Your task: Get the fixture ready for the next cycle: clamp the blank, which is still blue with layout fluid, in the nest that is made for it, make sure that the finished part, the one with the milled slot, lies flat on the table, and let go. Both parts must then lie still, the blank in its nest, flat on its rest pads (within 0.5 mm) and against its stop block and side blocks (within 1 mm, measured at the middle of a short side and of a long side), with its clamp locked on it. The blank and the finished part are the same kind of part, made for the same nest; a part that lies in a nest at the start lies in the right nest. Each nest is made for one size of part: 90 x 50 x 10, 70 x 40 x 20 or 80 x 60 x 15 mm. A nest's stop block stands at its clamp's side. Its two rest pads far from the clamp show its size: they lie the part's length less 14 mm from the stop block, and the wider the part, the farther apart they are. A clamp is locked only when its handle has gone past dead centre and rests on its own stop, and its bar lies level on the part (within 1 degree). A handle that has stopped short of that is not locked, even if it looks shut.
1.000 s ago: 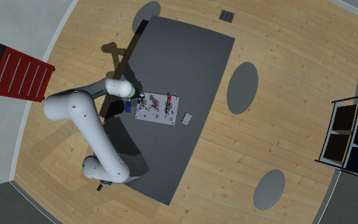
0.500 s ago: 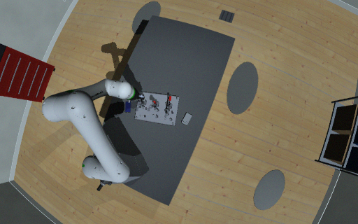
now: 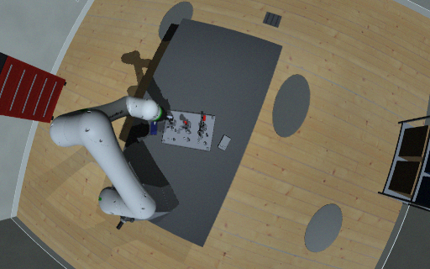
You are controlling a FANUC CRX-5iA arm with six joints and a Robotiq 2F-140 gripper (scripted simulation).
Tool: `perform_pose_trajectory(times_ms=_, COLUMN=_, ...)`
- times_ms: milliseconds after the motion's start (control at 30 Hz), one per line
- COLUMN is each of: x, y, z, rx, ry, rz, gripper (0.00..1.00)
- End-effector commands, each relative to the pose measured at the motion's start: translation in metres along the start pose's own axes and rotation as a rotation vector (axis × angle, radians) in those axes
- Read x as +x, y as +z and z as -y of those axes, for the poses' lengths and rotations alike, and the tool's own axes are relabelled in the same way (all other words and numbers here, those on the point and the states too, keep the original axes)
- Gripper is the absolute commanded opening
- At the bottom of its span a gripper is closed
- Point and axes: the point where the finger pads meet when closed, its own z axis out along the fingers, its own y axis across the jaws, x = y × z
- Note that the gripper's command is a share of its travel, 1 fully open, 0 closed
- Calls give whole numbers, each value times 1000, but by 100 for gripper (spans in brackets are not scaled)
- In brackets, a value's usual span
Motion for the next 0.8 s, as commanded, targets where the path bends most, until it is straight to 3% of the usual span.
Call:
perform_pose_trajectory(times_ms=0, x=-2, y=0, z=0, rx=0, ry=1, rz=2, gripper=0)
perform_pose_trajectory(times_ms=767, x=-5, y=0, z=0, rx=0, ry=1, rz=2, gripper=0)
